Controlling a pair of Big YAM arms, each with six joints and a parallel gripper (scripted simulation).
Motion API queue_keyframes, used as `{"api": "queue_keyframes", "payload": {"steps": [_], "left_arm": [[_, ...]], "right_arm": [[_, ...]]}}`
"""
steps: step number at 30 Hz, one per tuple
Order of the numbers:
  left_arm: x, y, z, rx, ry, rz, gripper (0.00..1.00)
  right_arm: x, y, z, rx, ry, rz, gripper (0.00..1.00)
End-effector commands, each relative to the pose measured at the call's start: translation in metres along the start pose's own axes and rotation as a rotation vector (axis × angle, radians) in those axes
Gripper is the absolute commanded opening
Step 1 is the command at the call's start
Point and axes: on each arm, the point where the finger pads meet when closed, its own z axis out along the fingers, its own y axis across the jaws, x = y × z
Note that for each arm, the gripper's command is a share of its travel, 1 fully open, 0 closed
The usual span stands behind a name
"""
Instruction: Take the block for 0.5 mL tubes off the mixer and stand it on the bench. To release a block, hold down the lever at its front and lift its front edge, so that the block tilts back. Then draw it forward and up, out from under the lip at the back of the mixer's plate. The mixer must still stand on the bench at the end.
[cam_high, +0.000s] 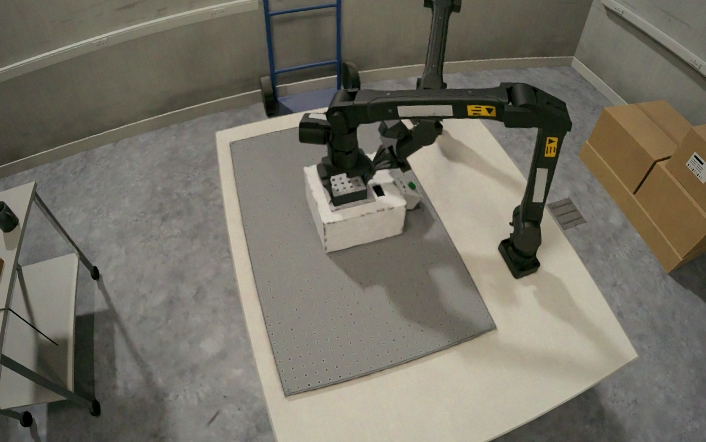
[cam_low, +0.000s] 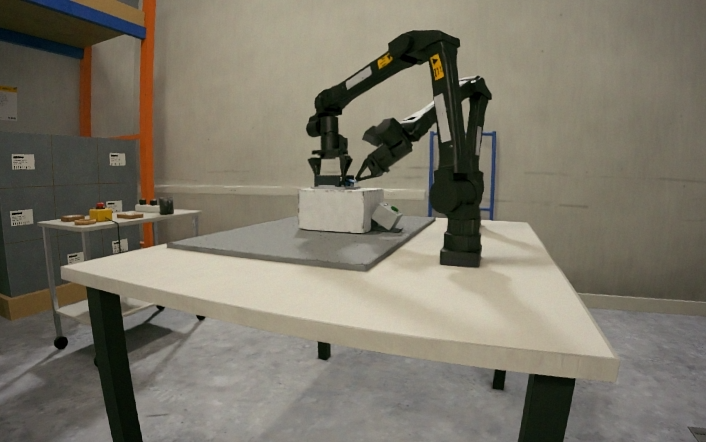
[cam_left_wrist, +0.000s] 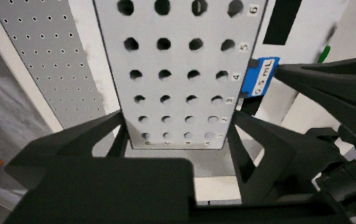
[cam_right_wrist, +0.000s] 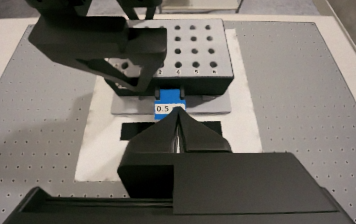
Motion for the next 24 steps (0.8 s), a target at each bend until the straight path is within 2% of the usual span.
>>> {"api": "queue_keyframes", "payload": {"steps": [1, 24], "left_arm": [[-0.006, 0.018, -0.021, -0.030, -0.024, -0.017, 0.00], [-0.005, 0.019, -0.031, -0.014, -0.033, -0.005, 0.00]], "right_arm": [[-0.015, 0.006, 0.001, 0.000, -0.001, 0.004, 0.00], [-0.027, 0.013, 0.000, -0.021, -0.019, 0.033, 0.00]]}}
